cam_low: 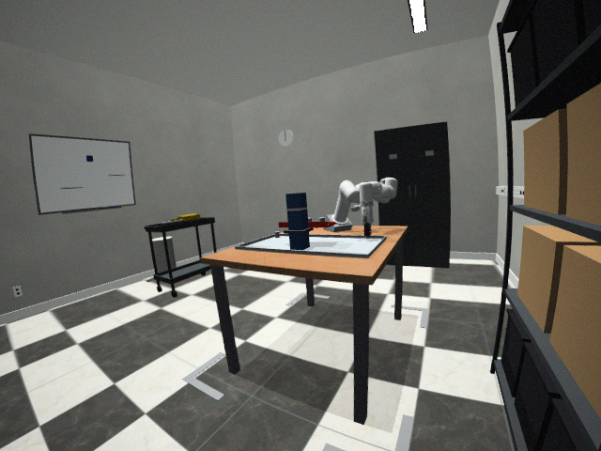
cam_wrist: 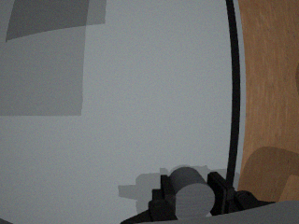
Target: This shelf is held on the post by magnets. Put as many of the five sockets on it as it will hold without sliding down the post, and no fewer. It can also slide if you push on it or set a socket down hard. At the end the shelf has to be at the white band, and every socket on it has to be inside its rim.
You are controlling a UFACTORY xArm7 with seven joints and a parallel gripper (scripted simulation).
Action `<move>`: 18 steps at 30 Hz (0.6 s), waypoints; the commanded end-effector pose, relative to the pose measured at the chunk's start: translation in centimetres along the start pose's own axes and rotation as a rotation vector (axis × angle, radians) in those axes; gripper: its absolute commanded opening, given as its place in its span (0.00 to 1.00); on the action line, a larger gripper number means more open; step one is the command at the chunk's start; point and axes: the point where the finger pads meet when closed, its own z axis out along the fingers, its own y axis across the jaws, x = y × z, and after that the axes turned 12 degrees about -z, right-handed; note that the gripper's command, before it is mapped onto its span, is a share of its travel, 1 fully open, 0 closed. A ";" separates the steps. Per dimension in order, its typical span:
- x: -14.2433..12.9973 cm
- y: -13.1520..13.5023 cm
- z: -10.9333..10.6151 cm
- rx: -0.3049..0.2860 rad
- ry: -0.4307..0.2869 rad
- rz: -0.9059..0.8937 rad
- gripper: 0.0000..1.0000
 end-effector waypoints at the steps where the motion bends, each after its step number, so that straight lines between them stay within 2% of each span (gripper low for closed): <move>1: 0.0 0.0 -0.1 0.002 -0.002 0.000 0.00; 18: 0.0 0.0 0.4 0.002 -0.002 0.000 0.00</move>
